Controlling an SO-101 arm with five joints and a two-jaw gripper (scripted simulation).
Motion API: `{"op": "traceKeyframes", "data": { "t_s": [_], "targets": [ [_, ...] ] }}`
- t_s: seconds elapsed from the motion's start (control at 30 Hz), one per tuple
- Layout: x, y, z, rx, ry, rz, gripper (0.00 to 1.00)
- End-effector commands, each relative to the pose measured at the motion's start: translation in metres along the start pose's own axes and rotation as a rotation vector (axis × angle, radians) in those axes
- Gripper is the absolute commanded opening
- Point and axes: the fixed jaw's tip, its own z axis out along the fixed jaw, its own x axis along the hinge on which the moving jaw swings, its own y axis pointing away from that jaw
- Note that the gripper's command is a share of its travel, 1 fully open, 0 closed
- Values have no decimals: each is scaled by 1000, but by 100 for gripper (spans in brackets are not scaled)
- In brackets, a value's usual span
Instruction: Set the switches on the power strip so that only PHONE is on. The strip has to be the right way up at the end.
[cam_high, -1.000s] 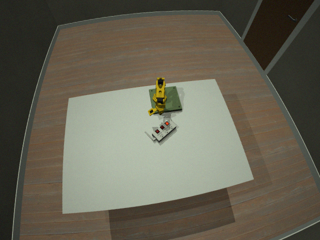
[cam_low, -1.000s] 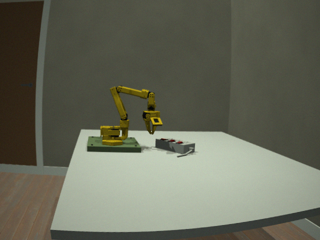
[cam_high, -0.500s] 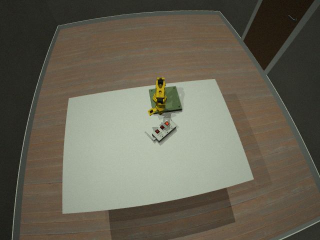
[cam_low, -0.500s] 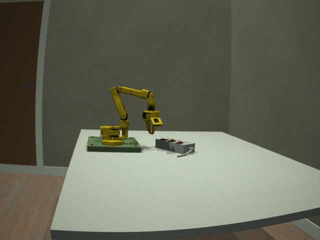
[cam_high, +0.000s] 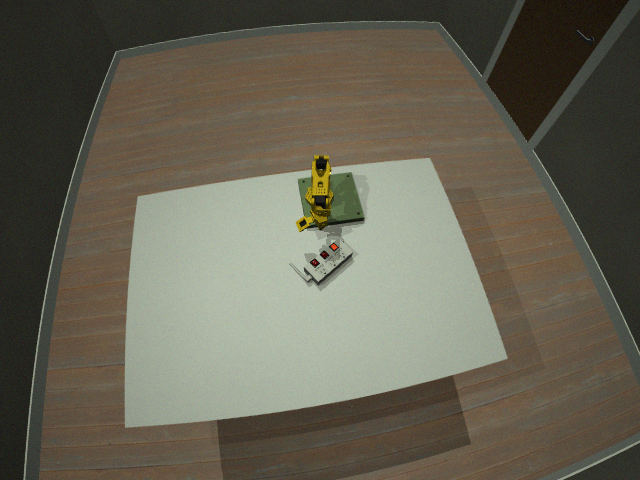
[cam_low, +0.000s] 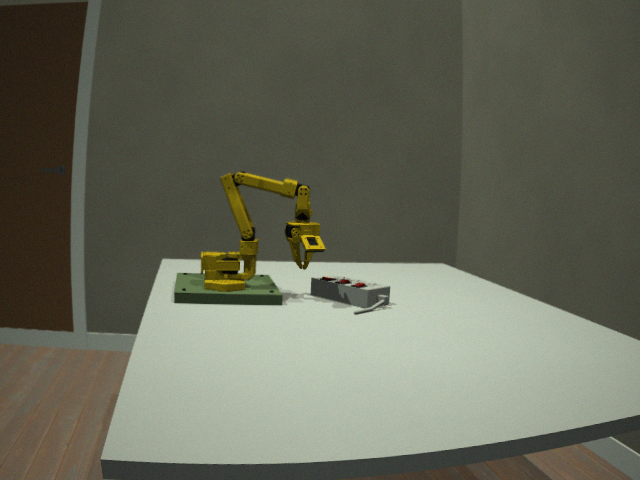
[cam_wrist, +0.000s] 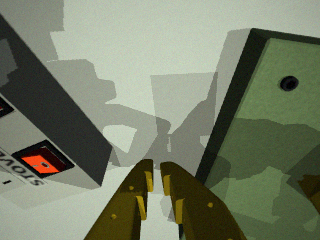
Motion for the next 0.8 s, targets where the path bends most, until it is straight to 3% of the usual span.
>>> {"op": "traceKeyframes", "data": {
  "t_s": [0.0, 0.53, 0.77],
  "targets": [
    [-2, 2, 0, -4, -1, 16, 0],
    [-2, 4, -1, -4, -1, 13, 0],
    [1, 17, -1, -4, -1, -33, 0]
  ]
}}
